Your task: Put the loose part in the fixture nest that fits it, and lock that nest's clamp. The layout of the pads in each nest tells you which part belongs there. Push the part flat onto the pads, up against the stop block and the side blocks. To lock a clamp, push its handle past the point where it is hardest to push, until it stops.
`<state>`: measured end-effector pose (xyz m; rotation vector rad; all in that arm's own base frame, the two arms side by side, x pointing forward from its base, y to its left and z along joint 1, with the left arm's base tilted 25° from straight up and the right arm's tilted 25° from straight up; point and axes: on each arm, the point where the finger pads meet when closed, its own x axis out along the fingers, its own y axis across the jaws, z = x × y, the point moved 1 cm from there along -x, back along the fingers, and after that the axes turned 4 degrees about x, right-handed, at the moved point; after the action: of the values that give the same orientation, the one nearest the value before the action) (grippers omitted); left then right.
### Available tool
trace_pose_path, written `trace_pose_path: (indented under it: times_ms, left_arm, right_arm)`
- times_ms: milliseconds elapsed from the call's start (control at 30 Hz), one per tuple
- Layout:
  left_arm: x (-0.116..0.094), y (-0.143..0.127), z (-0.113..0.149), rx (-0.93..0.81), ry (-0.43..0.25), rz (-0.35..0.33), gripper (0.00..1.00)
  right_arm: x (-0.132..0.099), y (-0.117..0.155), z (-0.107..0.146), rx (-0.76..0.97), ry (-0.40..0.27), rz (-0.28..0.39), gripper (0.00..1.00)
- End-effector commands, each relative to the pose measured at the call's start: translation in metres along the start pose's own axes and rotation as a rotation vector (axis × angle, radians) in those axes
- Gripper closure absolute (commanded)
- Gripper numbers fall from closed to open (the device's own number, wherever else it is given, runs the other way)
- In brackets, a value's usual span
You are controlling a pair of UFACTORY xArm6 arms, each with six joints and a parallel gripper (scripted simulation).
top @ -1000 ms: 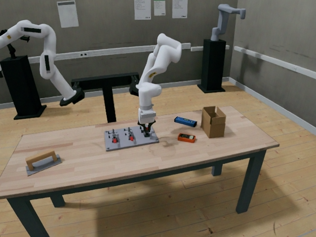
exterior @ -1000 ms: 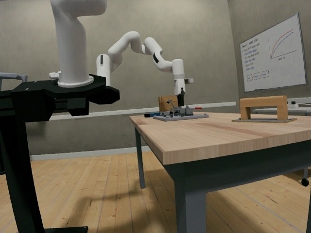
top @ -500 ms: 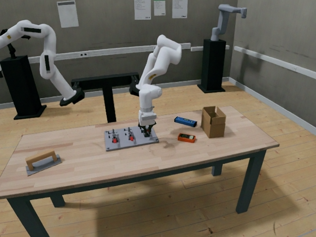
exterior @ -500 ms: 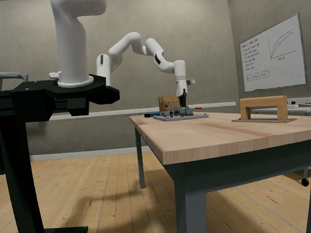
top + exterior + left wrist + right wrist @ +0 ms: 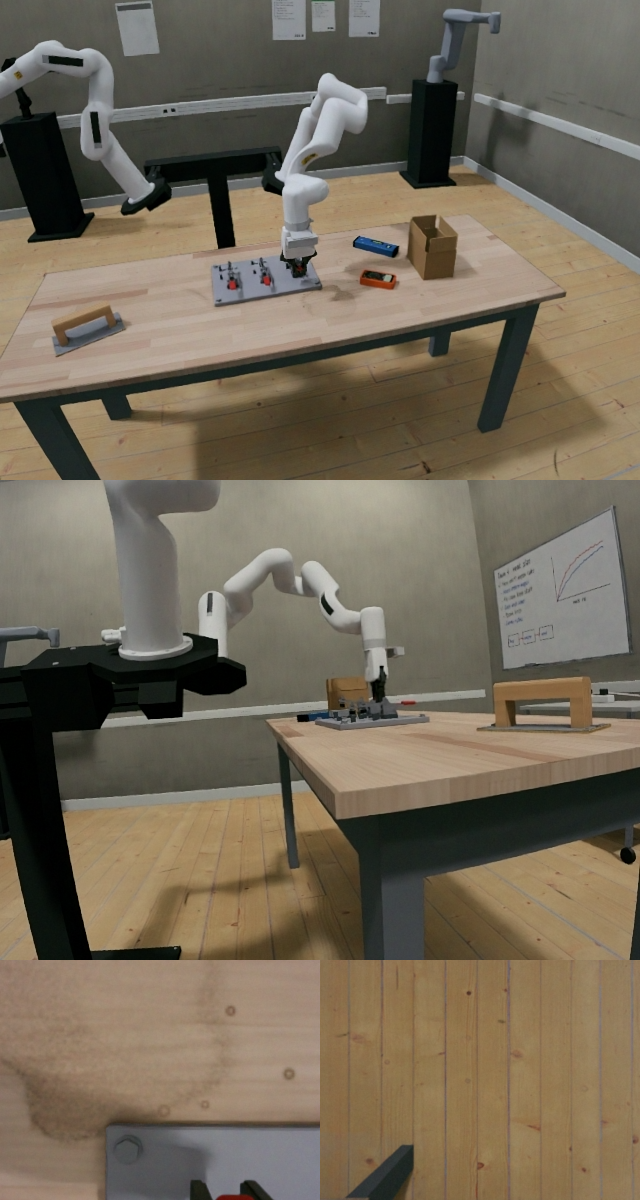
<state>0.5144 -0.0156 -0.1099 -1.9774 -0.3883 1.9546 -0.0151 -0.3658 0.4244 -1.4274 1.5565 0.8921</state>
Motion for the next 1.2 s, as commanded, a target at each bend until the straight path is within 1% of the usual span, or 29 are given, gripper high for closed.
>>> trace_pose_path:
  times_ms: [0, 1167]
  left_arm:
    - [-0.0004, 0.0001, -0.0034, -0.001, 0.006, 0.002, 0.79]
    - [0.0024, 0.0000, -0.0050, -0.001, 0.006, 0.002, 0.79]
  right_arm:
    - [-0.0025, -0.0001, -0.0015, 0.000, 0.007, 0.000, 0.00]
    - [-0.0025, -0.0001, -0.0015, 0.000, 0.007, 0.000, 0.00]
